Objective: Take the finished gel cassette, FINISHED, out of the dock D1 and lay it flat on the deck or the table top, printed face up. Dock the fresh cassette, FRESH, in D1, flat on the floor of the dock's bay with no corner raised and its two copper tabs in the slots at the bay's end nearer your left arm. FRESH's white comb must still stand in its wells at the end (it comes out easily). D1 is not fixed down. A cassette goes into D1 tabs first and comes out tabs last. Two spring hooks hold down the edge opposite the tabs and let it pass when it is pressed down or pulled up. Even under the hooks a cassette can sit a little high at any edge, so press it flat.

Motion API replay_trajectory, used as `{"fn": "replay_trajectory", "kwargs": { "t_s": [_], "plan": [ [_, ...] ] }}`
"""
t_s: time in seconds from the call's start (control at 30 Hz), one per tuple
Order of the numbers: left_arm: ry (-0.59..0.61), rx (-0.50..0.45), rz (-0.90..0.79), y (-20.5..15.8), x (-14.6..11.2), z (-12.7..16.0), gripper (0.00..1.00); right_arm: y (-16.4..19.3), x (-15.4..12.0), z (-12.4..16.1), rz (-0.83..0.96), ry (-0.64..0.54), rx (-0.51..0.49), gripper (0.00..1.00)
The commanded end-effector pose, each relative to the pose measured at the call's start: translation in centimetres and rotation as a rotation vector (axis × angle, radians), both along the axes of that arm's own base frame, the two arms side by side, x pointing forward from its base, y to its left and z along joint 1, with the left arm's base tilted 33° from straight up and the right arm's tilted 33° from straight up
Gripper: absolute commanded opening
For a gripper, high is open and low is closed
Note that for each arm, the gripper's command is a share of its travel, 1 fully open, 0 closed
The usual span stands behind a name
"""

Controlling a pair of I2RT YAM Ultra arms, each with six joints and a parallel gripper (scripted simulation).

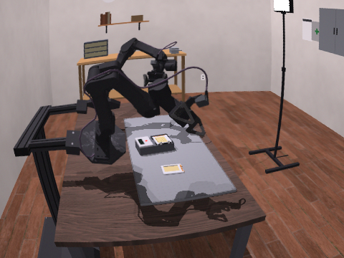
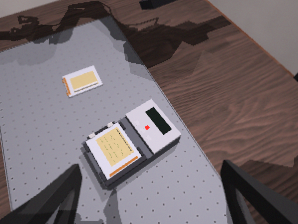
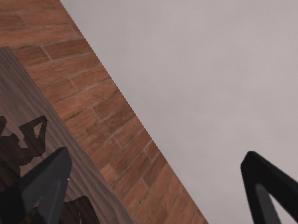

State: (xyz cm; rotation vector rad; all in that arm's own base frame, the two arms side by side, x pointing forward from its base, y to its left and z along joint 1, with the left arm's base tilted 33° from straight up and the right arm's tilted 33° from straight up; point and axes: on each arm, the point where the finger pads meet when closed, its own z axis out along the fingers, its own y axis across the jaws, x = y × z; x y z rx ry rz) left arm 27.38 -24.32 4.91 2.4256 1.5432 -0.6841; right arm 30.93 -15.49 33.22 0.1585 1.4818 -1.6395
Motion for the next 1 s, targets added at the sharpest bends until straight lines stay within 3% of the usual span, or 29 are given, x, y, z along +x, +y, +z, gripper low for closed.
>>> {"fn": "replay_trajectory", "kwargs": {
  "t_s": [0.0, 0.53, 0.57, 0.97],
  "plan": [
    [-0.008, -0.006, -0.004, -0.2, 0.0, 0.3, 1.00, 0.1, 0.0, 0.3, 0.003, -0.010, -0.001, 1.00],
    [-0.008, -0.006, -0.004, -0.2, 0.0, 0.3, 1.00, 0.1, 0.0, 0.3, 0.003, -0.010, -0.001, 1.00],
    [-0.007, 0.014, 0.022, 0.3, 0.0, 0.2, 0.00, 0.1, 0.0, 0.3, 0.003, -0.010, -0.001, 0.00],
    [-0.006, 0.246, 0.348, 6.3, 0.0, -0.2, 0.00, 0.1, 0.0, 0.3, 0.003, -0.010, -0.001, 0.00]
  ]
}}
